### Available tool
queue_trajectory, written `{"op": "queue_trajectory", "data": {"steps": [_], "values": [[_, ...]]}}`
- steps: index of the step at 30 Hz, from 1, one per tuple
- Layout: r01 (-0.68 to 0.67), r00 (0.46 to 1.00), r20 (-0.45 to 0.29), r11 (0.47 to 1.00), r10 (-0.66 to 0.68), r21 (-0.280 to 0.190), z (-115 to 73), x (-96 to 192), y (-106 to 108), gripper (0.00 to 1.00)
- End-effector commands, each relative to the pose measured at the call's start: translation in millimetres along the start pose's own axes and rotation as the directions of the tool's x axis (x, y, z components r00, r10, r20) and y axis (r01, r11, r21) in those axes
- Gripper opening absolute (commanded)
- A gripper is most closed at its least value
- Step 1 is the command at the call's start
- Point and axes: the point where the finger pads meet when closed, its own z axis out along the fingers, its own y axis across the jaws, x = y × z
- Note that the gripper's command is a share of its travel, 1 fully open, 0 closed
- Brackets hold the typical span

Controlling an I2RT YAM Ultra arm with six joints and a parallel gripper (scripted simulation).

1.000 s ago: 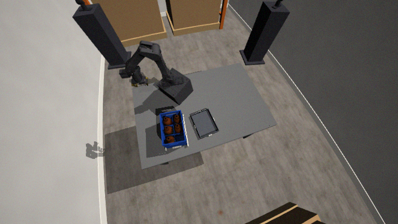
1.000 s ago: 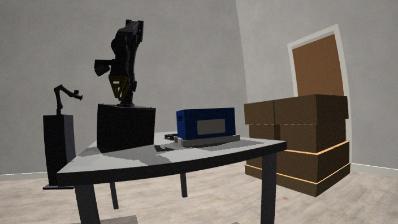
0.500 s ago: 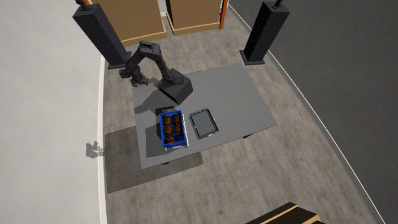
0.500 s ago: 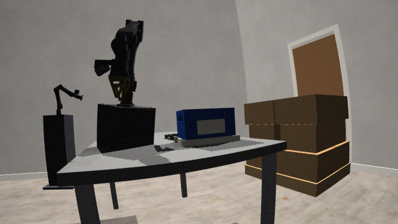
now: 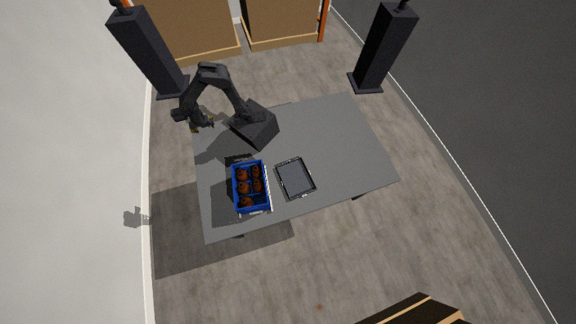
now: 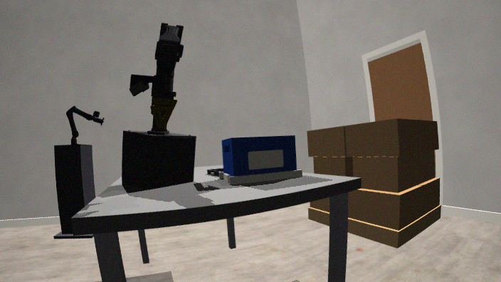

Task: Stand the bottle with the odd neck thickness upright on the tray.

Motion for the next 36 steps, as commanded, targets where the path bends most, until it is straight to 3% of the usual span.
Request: {"op": "queue_trajectory", "data": {"steps": [1, 2, 5, 8, 15, 19, 22, 23, 24, 26, 28, 29, 30, 33, 34, 35, 36], "values": [[0.145, 0.989, 0.013, 0.989, -0.145, -0.018, -11.0, 17, 20, 1.0], [0.206, 0.978, 0.013, 0.978, -0.206, -0.016, -11.5, 27, 24, 1.0], [0.211, 0.977, 0.013, 0.977, -0.211, -0.016, -11.6, 28, 25, 1.0], [0.355, 0.935, 0.013, 0.935, -0.355, -0.014, -12.9, 56, 33, 1.0], [0.583, 0.812, 0.013, 0.812, -0.583, -0.013, -15.3, 106, 41, 1.0], [0.724, 0.69, 0.013, 0.69, -0.724, -0.013, -17.2, 144, 41, 1.0], [0.725, 0.689, 0.013, 0.689, -0.725, -0.013, -17.2, 144, 41, 1.0], [0.788, 0.615, 0.014, 0.615, -0.788, -0.014, -18.2, 165, 39, 1.0], [0.818, 0.576, 0.014, 0.576, -0.818, -0.015, -18.8, 175, 38, 1.0], [0.844, 0.536, 0.014, 0.536, -0.844, -0.015, -19.3, 185, 36, 1.0], [0.891, 0.455, 0.016, 0.454, -0.89, -0.017, -20.4, 205, 32, 1.0], [0.892, 0.451, 0.016, 0.451, -0.892, -0.017, -20.5, 206, 32, 1.0], [0.923, 0.385, 0.017, 0.384, -0.923, -0.018, -21.4, 221, 27, 1.0], [0.961, 0.276, 0.02, 0.276, -0.961, -0.02, -22.8, 245, 19, 1.0], [0.962, 0.273, 0.02, 0.272, -0.962, -0.02, -22.9, 246, 19, 1.0], [0.979, 0.203, 0.022, 0.202, -0.979, -0.021, -23.9, 261, 12, 1.0], [0.983, 0.182, 0.022, 0.182, -0.983, -0.021, -24.2, 266, 10, 1.0]]}}
